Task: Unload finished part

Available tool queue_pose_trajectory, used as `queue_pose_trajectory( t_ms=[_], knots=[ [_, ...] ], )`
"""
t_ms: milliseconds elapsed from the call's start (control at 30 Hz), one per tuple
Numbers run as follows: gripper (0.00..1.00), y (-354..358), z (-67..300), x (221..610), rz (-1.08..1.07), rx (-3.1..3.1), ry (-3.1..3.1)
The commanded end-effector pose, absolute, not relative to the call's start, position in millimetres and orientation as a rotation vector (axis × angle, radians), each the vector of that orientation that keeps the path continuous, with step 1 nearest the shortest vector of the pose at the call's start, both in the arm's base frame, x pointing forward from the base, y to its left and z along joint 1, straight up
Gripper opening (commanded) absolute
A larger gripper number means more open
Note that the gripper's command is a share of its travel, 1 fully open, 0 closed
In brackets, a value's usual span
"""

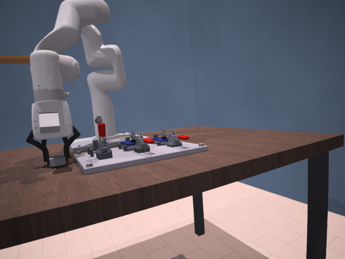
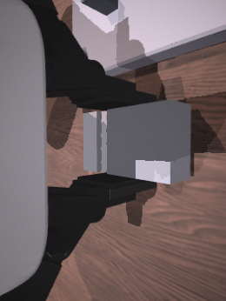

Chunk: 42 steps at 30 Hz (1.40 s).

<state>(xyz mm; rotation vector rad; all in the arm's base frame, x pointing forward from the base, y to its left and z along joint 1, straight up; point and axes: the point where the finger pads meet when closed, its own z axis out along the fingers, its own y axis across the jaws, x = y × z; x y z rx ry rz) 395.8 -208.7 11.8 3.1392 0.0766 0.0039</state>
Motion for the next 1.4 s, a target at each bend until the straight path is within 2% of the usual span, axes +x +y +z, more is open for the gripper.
queue_pose_trajectory(
  t_ms=[0,1033,1067,1367],
  knots=[
    [0.00,-209.4,11.4,397.1,0.009,3.137,0.077],
    [0.00,-209.4,8.1,397.2,0.009,3.137,0.077],
    [0.69,-209.4,8.1,397.2,0.009,3.137,0.077],
    [0.69,-209.4,8.1,397.1,0.009,3.137,0.077]
  ],
)
